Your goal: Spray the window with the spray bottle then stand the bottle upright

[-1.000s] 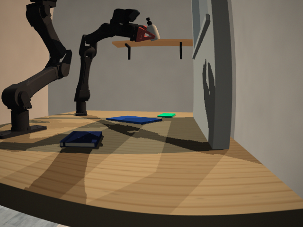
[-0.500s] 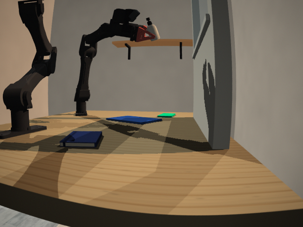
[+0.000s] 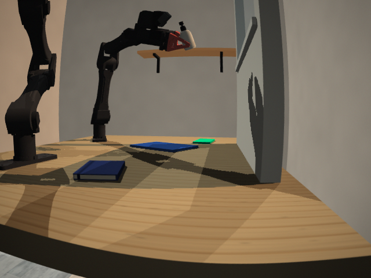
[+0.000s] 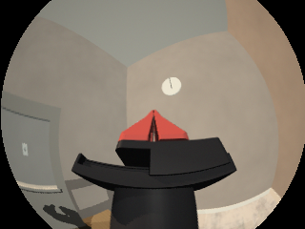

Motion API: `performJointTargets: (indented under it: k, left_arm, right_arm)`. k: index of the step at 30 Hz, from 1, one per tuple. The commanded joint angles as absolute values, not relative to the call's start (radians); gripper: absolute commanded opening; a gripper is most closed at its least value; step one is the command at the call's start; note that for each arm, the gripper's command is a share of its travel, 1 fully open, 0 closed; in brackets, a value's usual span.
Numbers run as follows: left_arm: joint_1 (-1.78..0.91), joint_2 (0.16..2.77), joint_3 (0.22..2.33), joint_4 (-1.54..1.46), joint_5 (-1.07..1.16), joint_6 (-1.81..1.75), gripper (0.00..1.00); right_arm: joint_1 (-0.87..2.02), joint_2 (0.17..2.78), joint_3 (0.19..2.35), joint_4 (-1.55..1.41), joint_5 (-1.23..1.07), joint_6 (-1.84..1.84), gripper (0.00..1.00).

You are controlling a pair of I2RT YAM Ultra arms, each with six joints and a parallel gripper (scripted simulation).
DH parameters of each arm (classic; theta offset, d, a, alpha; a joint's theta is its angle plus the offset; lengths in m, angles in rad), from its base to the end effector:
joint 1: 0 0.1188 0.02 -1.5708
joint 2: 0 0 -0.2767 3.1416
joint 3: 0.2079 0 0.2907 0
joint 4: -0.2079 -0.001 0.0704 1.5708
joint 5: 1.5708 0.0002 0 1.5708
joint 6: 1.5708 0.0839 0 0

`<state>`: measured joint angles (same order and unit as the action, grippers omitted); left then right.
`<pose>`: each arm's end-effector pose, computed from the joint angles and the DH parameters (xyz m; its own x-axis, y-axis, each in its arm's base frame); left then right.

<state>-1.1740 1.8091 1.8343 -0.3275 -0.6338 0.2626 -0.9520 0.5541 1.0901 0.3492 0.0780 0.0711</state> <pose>0.2399 -0.4414 0.4136 0.0251 0.4814 -0.8762 0.5366 0.7330 0.4181 0.0513 -0.0817 0.5804 0.5076 -0.5907 -0.6272 0.8067 0.5815 0.1051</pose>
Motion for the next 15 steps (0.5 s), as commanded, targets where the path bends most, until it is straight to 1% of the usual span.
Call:
performJointTargets:
  k: [1, 3, 4, 9, 10, 12, 15]
  left_arm:
    - [-1.176, 1.791, 1.874, -0.305, -0.634, 0.265, 0.00]
    - [-1.176, 1.791, 1.874, -0.305, -0.634, 0.265, 0.00]
    - [-1.176, 1.791, 1.874, -0.305, -0.634, 0.265, 0.00]
    - [-1.176, 1.791, 1.874, -0.305, -0.634, 0.265, 0.00]
    - [-1.176, 1.791, 1.874, -0.305, -0.634, 0.265, 0.00]
    - [-1.176, 1.791, 1.874, -0.305, -0.634, 0.265, 0.00]
    - [-1.176, 1.791, 1.874, -0.305, -0.634, 0.265, 0.00]
  right_arm:
    - [-0.863, 0.582, 1.060, 0.300, 0.058, 0.048, 0.00]
    - [-0.837, 0.595, 1.084, 0.285, 0.072, 0.028, 0.00]
    - [-0.777, 0.599, 1.087, 0.272, 0.062, 0.037, 0.00]
    - [-0.634, 0.628, 1.059, 0.223, 0.079, -0.001, 0.00]
    - [-0.566, 0.631, 1.043, 0.207, 0.070, 0.006, 0.00]
    - [-0.513, 0.645, 1.084, 0.196, 0.074, 0.002, 0.00]
    - [-0.476, 0.652, 1.085, 0.189, 0.089, -0.005, 0.00]
